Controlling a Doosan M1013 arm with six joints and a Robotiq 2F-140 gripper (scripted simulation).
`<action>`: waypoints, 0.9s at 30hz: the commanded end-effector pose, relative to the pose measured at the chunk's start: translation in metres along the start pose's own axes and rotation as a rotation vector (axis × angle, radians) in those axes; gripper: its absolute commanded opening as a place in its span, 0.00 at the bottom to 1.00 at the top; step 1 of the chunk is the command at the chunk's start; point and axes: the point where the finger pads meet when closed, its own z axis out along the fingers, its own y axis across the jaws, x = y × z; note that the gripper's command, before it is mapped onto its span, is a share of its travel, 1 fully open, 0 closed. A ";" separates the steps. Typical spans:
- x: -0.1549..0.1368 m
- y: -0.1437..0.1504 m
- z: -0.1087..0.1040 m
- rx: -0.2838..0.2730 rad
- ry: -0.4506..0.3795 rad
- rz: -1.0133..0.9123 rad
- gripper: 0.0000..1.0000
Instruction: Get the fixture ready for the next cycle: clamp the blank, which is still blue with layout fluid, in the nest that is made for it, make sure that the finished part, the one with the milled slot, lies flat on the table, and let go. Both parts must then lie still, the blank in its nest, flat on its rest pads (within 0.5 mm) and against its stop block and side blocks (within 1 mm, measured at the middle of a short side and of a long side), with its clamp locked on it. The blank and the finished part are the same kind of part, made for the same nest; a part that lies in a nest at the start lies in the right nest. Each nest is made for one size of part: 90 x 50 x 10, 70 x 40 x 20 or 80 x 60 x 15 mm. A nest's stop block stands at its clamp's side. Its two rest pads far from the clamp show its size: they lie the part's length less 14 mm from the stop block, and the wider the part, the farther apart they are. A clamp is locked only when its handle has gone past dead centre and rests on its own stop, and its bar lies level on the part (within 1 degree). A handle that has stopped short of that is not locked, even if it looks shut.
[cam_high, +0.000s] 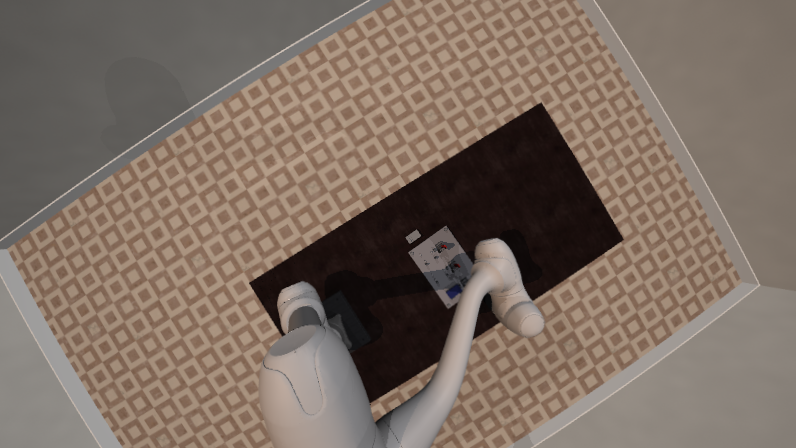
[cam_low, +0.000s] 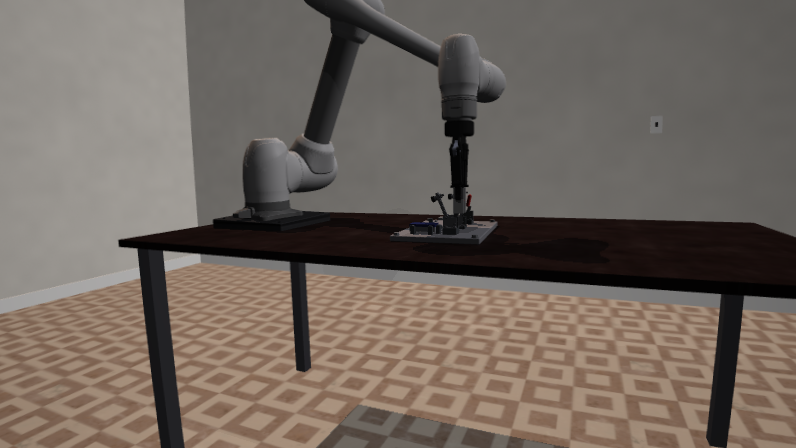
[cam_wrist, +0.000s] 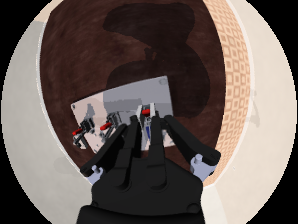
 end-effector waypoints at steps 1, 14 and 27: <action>0.003 0.000 0.001 0.000 0.001 0.000 0.00; 0.011 0.000 0.005 0.000 0.001 0.000 0.00; 0.020 0.000 0.011 0.000 0.001 0.000 0.00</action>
